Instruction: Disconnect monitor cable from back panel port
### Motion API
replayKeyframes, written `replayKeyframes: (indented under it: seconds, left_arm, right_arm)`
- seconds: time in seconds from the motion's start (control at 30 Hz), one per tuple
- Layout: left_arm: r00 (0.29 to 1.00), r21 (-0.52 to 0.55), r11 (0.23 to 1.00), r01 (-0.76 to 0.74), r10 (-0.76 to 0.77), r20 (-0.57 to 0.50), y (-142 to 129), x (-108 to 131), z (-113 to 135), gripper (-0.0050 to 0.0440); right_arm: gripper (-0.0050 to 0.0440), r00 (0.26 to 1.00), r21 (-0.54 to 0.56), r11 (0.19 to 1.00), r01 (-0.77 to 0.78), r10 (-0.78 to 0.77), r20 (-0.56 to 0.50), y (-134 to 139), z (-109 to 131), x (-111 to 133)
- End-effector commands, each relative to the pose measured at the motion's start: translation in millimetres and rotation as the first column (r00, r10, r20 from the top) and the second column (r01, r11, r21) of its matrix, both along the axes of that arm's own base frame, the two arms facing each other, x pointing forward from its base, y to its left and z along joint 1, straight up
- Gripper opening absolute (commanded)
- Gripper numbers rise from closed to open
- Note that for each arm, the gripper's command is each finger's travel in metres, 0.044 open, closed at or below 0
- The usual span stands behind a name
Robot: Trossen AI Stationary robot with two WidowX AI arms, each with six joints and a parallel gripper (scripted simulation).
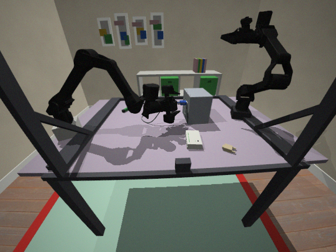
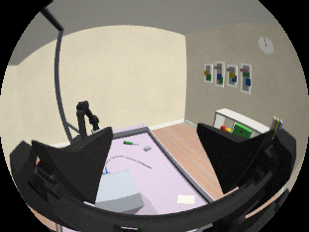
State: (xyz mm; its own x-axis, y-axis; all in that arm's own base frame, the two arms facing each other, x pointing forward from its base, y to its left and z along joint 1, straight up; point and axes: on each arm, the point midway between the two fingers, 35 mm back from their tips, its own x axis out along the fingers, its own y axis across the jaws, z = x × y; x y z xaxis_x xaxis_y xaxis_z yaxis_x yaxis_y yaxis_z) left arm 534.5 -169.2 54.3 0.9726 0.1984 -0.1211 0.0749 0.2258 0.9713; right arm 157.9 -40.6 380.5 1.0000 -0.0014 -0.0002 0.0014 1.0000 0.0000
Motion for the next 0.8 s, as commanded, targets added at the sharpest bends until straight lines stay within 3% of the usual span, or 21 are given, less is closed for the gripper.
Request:
replayKeyframes:
  seconds: [0.0, 0.07, 0.17, 0.23, 0.73, 0.77]
  left_arm:
    - [0.999, 0.054, 0.998, -0.016, 0.014, 0.034, 0.1, -1.7, 5.6, 0.044]
    - [0.999, 0.054, 0.998, -0.016, 0.014, 0.034, 0.1, -1.7, 5.6, 0.044]
    - [0.999, 0.054, 0.998, -0.016, 0.014, 0.034, 0.1, -1.7, 5.6, 0.0368]
    - [0.999, 0.054, 0.998, -0.016, 0.014, 0.034, 0.1, -1.7, 5.6, 0.0368]
    - [0.999, 0.054, 0.998, -0.016, 0.014, 0.034, 0.1, -1.7, 5.6, 0.0008]
    - [0.999, 0.054, 0.998, -0.016, 0.014, 0.034, 0.1, -1.7, 5.6, 0.0008]
  right_arm:
    - [0.044, 1.0, -0.006, 1.0, -0.001, 0.001, 0.001, 1.1, 2.9, -0.3]
    - [0.044, 1.0, -0.006, 1.0, -0.001, 0.001, 0.001, 1.1, 2.9, -0.3]
    - [0.044, 1.0, -0.006, 1.0, -0.001, 0.001, 0.001, 1.1, 2.9, -0.3]
    - [0.044, 1.0, -0.006, 1.0, -0.001, 0.001, 0.001, 1.1, 2.9, -0.3]
    - [0.044, 1.0, -0.006, 1.0, -0.001, 0.001, 0.001, 1.1, 2.9, -0.3]
    - [0.044, 1.0, -0.006, 1.0, -0.001, 0.001, 0.001, 1.1, 2.9, -0.3]
